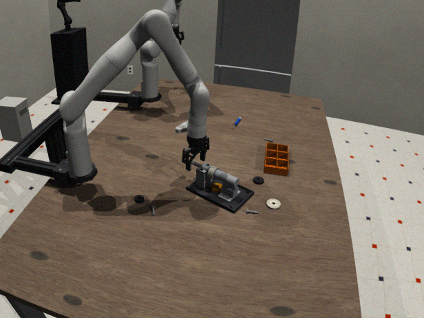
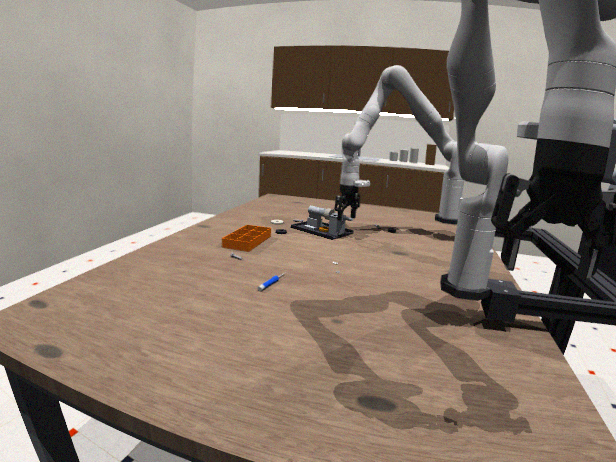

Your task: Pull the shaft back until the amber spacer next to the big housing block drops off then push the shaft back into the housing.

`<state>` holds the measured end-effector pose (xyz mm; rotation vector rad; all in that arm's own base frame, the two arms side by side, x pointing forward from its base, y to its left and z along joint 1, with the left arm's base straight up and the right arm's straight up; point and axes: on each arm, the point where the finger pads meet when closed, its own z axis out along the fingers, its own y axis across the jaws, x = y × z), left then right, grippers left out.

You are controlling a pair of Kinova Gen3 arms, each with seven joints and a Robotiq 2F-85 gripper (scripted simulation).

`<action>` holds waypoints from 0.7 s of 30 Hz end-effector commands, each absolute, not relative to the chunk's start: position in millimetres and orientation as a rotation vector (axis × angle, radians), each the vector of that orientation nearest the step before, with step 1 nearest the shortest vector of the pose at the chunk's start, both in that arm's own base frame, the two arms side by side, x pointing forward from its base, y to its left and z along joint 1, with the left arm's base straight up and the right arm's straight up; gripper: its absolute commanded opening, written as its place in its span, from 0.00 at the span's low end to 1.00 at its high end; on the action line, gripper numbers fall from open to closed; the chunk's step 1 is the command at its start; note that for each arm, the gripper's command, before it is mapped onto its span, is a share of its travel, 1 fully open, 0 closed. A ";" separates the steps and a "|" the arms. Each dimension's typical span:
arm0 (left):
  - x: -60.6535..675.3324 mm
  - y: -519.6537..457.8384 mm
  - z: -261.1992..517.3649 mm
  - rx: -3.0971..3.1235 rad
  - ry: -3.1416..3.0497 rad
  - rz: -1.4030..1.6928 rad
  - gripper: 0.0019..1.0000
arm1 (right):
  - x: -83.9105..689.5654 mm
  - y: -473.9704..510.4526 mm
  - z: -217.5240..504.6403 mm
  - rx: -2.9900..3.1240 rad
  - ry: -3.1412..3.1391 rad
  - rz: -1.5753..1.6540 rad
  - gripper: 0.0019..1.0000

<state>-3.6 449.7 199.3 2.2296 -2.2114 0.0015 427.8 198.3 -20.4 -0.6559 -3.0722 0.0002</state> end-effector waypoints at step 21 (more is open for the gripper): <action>-3.7 450.0 200.0 2.231 -2.212 0.000 1.00 | 428.4 198.6 -15.2 -0.656 -3.074 -0.002 1.00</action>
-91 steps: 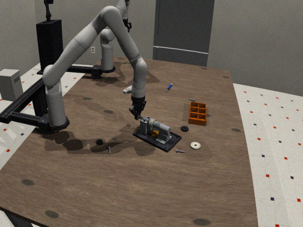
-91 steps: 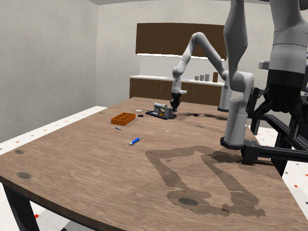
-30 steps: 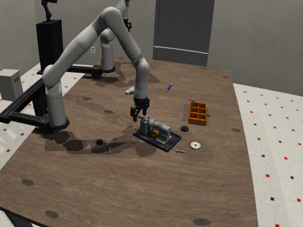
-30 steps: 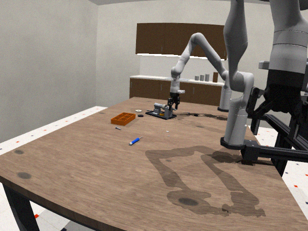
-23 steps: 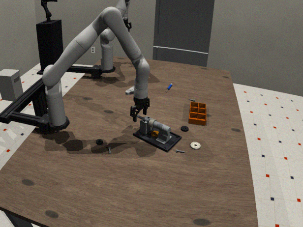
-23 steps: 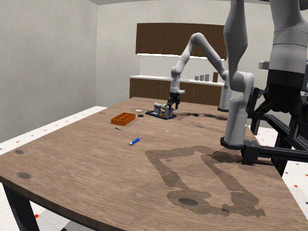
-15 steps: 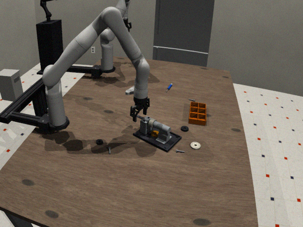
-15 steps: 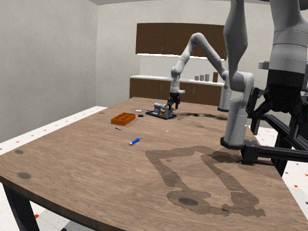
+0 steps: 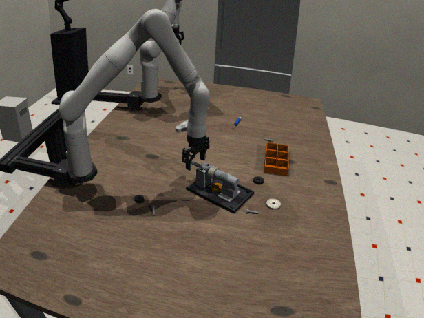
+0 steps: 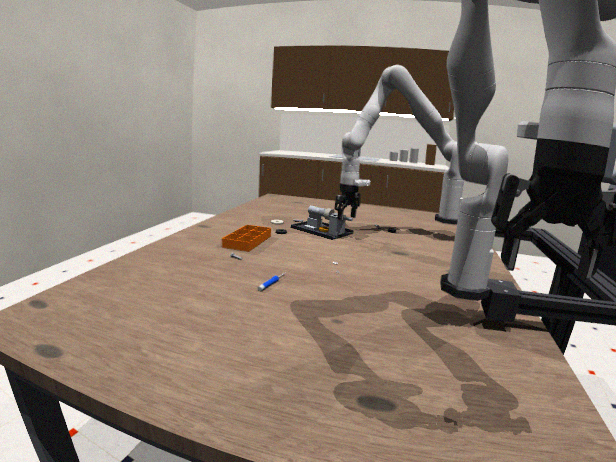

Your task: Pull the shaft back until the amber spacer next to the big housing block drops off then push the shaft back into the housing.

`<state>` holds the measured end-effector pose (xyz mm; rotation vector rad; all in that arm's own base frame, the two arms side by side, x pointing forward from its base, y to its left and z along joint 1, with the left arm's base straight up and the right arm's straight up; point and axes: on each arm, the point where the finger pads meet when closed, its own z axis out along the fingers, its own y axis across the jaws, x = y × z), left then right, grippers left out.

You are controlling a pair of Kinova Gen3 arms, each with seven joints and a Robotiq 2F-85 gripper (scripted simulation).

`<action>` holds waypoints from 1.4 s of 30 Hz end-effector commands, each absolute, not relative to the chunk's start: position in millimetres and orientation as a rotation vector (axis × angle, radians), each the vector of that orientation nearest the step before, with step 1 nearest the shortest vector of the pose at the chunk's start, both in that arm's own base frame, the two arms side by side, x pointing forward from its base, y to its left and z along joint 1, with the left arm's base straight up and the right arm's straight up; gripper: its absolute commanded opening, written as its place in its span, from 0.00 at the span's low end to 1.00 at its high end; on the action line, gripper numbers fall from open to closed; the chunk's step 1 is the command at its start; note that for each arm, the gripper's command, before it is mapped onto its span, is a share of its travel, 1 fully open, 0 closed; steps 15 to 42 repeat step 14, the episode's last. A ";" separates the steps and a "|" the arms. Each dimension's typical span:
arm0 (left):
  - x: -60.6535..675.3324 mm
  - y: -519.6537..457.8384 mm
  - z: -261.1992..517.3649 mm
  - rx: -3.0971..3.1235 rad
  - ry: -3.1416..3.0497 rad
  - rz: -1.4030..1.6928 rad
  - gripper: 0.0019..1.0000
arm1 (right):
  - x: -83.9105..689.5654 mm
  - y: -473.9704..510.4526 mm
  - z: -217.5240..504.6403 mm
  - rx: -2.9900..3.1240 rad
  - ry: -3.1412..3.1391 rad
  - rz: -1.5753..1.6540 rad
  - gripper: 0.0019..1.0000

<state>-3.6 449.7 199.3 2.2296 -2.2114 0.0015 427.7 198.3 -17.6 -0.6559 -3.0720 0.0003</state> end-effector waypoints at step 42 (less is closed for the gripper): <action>-3.7 450.0 200.0 2.231 -2.212 0.000 1.00 | 428.4 198.6 -8.5 -0.656 -3.074 -0.002 1.00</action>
